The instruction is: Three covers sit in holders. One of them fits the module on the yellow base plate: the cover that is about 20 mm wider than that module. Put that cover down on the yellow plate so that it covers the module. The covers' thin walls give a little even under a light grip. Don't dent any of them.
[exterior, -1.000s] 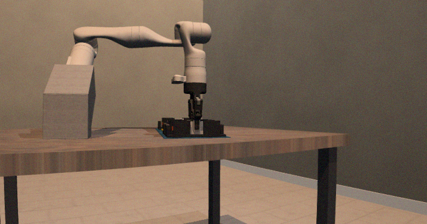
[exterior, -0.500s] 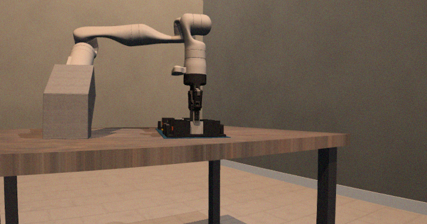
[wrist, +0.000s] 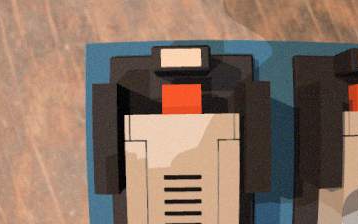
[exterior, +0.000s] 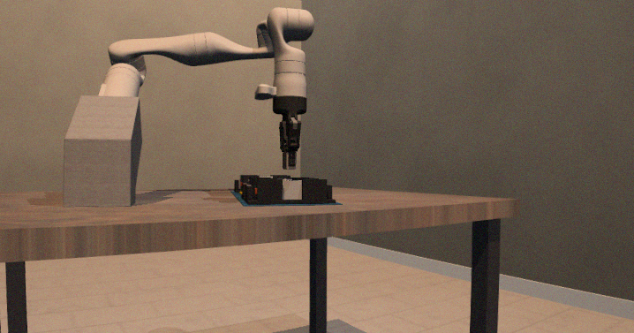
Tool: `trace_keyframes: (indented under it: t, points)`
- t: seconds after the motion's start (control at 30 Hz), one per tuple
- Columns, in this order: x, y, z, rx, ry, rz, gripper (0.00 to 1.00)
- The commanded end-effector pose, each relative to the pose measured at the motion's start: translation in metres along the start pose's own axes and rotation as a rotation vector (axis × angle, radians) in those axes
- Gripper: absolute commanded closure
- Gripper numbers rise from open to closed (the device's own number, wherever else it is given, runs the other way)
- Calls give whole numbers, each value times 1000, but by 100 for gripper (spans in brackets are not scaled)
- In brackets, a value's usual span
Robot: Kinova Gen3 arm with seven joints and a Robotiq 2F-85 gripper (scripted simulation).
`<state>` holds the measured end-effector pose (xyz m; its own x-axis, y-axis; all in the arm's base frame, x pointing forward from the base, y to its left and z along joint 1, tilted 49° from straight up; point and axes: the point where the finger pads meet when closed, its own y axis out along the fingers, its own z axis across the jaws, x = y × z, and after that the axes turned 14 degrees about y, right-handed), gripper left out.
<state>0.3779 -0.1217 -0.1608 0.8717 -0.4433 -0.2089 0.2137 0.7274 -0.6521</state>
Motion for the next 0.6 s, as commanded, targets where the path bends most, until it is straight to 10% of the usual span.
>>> trace_keyframes:
  t: [0.0, 0.57]
  points:
    - [0, -3, 0, 0, 0, -1, 100]
    - [0, -3, 0, 0, 0, -1, 99]
